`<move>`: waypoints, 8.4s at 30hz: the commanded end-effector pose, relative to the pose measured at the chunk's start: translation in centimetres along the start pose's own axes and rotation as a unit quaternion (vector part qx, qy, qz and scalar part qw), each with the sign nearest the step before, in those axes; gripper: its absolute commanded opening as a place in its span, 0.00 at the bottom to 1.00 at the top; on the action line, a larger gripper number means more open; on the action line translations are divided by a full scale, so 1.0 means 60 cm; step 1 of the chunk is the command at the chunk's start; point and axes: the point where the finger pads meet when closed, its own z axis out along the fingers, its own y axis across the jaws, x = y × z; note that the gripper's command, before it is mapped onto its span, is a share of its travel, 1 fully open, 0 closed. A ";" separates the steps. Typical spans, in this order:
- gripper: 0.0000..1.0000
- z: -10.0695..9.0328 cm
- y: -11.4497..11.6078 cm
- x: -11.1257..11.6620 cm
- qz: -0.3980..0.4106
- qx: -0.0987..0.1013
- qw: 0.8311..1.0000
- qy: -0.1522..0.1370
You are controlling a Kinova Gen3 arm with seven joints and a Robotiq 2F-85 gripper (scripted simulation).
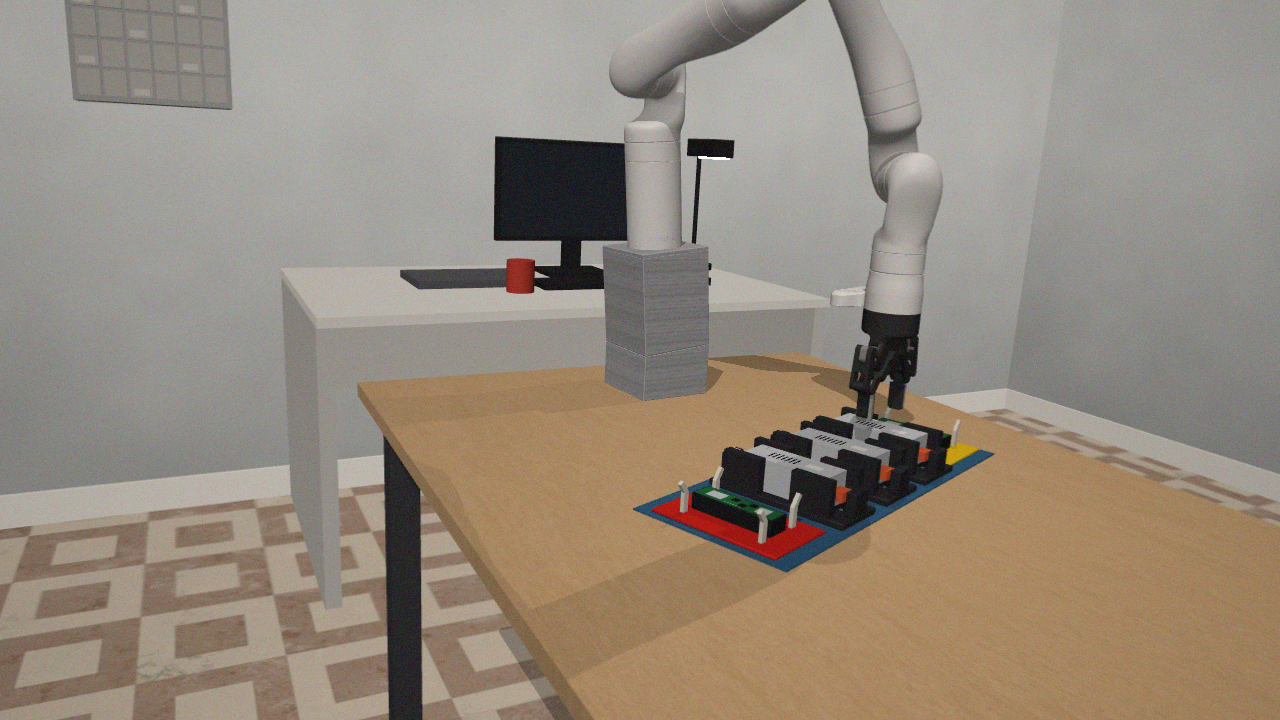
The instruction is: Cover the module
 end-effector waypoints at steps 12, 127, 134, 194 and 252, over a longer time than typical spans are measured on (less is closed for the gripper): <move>1.00 0.014 0.000 -0.001 0.000 0.000 1.000 -0.001; 0.00 0.064 0.000 -0.001 0.000 0.000 1.000 -0.001; 0.00 0.064 0.000 -0.001 0.000 0.000 1.000 -0.001; 1.00 -0.117 0.000 -0.001 0.000 0.000 1.000 -0.001; 1.00 -0.104 0.000 -0.001 0.000 0.000 1.000 -0.001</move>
